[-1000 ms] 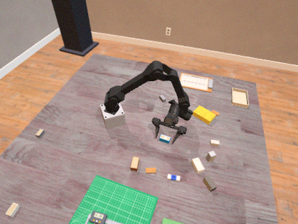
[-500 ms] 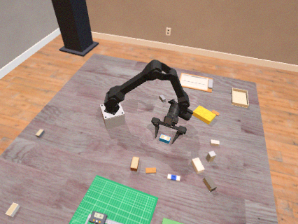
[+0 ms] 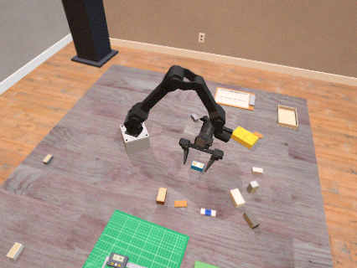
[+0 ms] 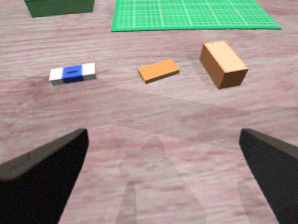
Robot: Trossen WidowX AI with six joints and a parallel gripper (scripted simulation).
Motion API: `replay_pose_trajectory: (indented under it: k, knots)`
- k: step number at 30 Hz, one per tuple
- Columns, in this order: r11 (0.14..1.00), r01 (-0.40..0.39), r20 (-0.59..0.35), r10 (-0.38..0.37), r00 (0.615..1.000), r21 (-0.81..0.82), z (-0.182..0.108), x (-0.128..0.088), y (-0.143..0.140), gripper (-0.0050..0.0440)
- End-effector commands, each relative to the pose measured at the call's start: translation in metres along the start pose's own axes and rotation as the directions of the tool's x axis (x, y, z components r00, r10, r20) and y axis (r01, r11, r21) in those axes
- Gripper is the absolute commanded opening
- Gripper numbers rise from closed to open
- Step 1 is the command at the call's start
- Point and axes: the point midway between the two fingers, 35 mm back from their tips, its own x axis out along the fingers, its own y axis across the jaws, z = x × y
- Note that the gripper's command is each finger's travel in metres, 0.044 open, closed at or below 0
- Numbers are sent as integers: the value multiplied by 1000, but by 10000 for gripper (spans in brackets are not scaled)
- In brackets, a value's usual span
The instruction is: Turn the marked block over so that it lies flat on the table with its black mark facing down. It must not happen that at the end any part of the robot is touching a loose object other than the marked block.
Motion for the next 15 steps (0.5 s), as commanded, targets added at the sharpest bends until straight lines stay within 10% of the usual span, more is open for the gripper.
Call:
replay_pose_trajectory:
  k: [1, 15]
  knots:
    - [1000, -18, -4, 18, 1000, 24, 20, -3, 3, 440]
    - [1000, -13, -35, 14, 999, 24, 22, -4, 2, 440]
